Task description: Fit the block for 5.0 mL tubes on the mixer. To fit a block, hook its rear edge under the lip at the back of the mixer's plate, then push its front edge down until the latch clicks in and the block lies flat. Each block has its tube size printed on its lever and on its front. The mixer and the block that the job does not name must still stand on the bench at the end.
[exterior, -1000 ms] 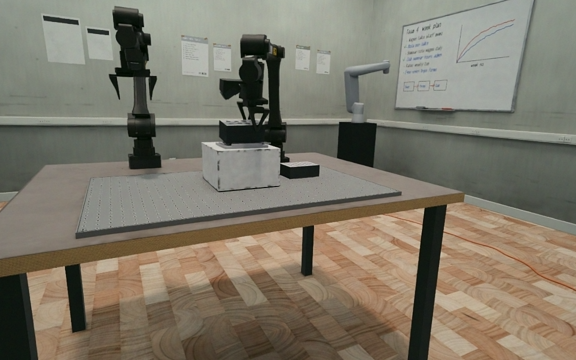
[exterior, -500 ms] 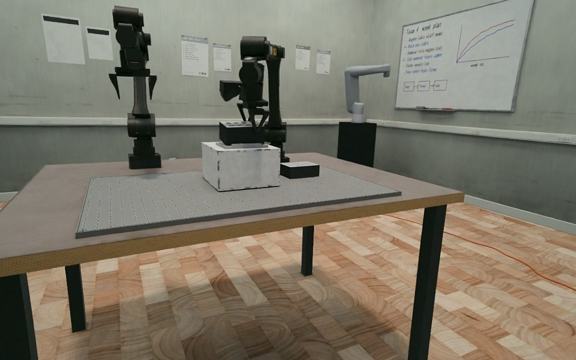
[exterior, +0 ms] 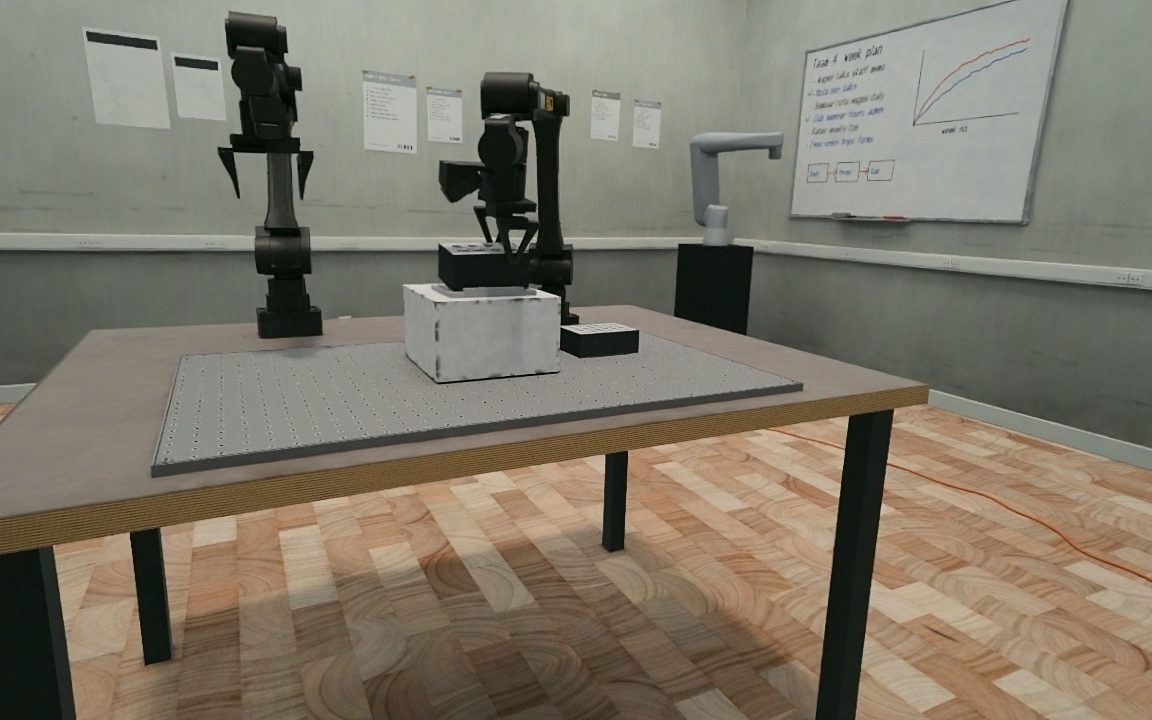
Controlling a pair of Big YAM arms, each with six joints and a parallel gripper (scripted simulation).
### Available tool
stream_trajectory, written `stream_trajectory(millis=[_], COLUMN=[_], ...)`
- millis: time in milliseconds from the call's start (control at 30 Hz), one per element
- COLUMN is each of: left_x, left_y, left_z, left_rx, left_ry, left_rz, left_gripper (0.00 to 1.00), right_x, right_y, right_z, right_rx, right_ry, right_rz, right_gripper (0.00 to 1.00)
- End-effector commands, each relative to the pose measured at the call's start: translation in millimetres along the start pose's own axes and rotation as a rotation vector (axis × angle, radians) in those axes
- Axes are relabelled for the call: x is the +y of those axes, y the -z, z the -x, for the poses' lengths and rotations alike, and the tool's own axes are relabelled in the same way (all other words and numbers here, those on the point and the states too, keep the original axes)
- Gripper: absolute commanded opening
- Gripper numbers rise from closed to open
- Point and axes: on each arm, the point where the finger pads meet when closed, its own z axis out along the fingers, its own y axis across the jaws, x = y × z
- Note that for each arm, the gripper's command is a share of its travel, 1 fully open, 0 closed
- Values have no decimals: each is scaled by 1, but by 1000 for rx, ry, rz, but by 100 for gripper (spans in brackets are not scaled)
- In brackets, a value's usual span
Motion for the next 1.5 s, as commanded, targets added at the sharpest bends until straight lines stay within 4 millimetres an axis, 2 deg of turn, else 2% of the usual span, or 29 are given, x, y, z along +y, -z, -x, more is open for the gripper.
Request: stream_trajectory(millis=[0,433,933,1067,1467], left_x=[5,6,8,8,9], left_y=[49,53,57,57,57], left_z=[2,3,5,5,5], left_rx=[-60,-64,-69,-69,-68], left_ry=[-7,-7,-8,-8,-8], left_rz=[74,82,93,93,94], left_gripper=[0,0,0,0,0], right_x=[-1,-2,-3,-3,-1], right_y=[-3,13,19,19,0], right_z=[3,12,16,15,4], right_rx=[0,-40,-55,-54,-5], right_ry=[-8,-8,-8,-8,-9], right_rz=[2,-4,-7,-7,0], right_gripper=[100,100,100,100,100])
